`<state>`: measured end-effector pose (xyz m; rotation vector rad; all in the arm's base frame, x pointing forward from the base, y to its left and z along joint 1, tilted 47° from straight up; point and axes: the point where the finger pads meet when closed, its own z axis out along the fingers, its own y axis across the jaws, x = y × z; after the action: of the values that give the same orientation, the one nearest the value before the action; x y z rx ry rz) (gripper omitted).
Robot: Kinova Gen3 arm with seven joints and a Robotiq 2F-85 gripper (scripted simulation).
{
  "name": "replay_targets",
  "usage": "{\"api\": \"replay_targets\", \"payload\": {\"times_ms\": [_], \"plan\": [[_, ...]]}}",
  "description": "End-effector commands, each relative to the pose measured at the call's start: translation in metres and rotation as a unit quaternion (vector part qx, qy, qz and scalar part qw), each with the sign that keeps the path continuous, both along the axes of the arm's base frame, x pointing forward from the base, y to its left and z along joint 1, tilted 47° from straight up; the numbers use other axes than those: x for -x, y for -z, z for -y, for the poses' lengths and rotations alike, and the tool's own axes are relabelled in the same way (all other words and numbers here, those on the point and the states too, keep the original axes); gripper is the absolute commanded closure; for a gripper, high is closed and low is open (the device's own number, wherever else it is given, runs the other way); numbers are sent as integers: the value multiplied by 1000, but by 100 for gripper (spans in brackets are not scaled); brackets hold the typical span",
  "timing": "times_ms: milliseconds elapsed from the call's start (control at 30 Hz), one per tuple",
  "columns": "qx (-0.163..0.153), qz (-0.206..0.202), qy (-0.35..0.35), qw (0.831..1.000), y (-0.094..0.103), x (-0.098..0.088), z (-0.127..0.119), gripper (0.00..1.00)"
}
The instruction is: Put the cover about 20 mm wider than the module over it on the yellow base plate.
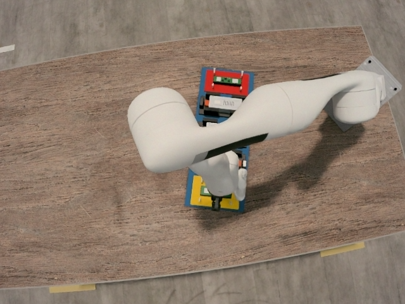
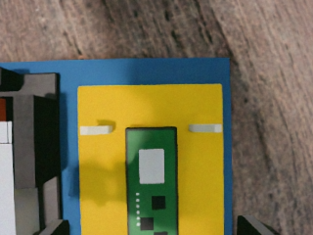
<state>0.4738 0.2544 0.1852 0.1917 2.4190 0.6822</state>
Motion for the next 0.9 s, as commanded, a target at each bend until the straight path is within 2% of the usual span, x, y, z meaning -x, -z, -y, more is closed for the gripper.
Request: {"api": "replay_targets", "payload": {"times_ms": [0,867], "plan": [[0,0,0,1000,1,-1,-1,0],[0,0,0,1000,13,-12,-8,0]]}}
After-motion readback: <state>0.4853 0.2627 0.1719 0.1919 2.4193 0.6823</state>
